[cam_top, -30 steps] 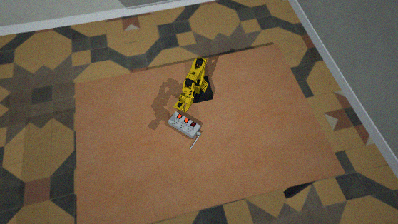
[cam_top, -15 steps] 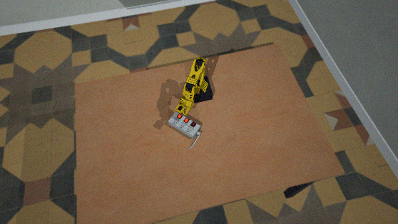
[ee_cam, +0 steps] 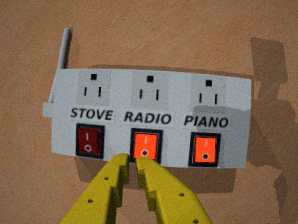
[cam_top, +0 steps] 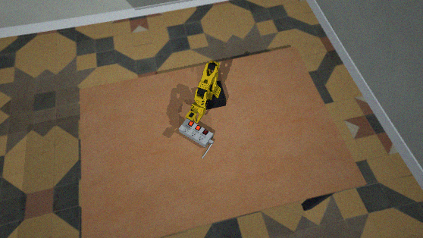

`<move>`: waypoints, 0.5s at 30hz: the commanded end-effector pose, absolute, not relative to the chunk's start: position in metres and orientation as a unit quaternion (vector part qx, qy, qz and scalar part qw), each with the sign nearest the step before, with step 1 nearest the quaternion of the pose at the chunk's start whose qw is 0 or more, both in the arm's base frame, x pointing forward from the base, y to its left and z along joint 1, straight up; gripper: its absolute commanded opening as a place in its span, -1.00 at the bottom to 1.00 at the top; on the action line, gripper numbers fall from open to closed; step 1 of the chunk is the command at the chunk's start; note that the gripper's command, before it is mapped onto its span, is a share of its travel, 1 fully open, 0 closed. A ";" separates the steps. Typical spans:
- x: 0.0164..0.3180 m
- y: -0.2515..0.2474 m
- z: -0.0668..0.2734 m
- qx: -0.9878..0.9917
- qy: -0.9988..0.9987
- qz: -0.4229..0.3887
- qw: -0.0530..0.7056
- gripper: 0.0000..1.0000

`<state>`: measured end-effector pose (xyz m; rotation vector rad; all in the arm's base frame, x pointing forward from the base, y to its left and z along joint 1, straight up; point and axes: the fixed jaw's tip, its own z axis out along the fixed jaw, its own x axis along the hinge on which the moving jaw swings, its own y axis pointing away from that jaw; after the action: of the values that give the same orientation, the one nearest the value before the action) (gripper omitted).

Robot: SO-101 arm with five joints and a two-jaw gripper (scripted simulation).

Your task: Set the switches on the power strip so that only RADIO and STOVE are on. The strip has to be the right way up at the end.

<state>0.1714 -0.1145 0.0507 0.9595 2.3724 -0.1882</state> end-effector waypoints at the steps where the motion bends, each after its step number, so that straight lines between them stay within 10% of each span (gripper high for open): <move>1: 0.169 -0.111 0.044 0.362 0.889 -0.065 0.272 -1.00; 15: 0.171 -0.111 0.039 0.373 0.892 -0.056 0.248 -1.00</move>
<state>0.1689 -0.1127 0.0424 0.9936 2.4104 -0.1704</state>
